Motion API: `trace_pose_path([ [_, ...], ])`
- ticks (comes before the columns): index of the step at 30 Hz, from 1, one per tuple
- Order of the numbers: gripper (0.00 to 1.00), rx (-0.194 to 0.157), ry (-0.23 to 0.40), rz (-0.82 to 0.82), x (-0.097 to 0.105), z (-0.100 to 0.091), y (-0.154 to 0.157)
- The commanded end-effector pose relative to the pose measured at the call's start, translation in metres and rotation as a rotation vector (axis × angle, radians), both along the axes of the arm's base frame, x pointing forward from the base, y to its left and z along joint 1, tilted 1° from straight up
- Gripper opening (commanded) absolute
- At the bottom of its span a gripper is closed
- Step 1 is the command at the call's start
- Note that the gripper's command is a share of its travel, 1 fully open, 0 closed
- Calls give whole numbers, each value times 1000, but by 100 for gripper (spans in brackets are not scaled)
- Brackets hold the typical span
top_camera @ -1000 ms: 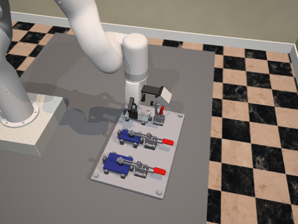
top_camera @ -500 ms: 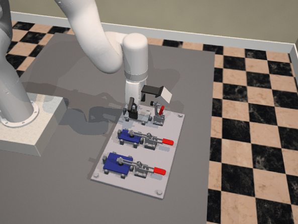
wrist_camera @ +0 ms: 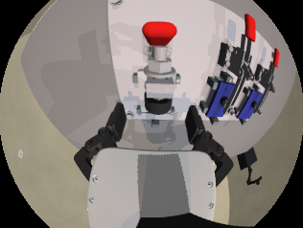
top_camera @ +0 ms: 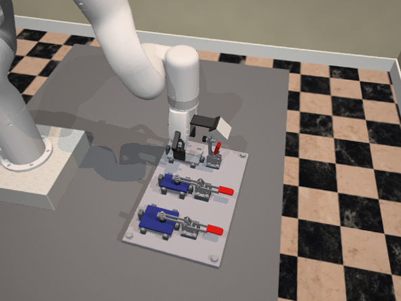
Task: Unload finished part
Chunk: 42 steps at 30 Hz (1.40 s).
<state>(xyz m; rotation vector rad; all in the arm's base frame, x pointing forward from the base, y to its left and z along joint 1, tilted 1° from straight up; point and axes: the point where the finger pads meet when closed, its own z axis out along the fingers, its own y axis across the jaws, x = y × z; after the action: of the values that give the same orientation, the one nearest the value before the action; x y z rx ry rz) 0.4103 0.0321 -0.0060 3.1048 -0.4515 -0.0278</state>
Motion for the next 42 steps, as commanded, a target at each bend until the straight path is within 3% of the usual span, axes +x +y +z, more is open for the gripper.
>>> trace_pose_path([
  [1,100,0,-3,0,1,-2,0],
  [21,100,0,-3,0,1,-20,0],
  [42,100,0,-3,0,1,-24,0],
])
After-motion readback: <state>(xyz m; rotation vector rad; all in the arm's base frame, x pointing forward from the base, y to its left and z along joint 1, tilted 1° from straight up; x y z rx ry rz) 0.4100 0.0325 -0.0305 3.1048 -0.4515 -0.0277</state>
